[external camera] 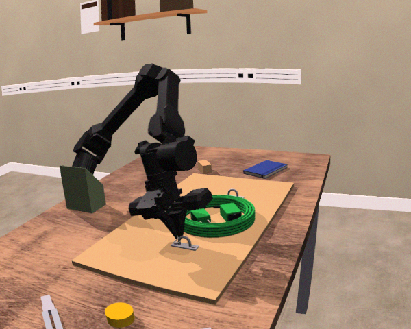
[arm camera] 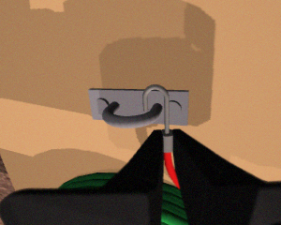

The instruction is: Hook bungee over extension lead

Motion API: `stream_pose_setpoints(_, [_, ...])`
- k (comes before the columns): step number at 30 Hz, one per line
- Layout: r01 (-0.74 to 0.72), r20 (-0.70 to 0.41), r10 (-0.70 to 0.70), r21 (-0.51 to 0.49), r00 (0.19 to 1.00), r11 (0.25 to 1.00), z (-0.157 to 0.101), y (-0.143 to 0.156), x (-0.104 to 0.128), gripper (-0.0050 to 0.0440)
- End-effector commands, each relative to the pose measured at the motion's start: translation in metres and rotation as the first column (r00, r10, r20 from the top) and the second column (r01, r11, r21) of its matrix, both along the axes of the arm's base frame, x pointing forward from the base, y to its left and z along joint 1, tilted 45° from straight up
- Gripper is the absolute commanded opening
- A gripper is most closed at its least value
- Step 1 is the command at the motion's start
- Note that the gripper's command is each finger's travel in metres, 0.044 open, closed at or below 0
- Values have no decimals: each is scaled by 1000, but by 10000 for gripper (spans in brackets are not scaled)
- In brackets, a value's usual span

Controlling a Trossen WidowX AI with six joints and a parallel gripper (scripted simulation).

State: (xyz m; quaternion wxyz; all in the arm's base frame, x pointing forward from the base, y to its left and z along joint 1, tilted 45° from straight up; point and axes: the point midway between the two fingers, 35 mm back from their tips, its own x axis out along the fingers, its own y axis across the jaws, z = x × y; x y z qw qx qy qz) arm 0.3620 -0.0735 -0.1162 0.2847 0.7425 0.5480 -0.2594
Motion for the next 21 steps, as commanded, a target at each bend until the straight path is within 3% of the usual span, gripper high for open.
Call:
stream_pose_setpoints(1, [2,16,-2,-9,1000,1000,5,-3,4,-50])
stream_pose_setpoints(21, [2,16,-2,-9,1000,1000,10,1,5,-50])
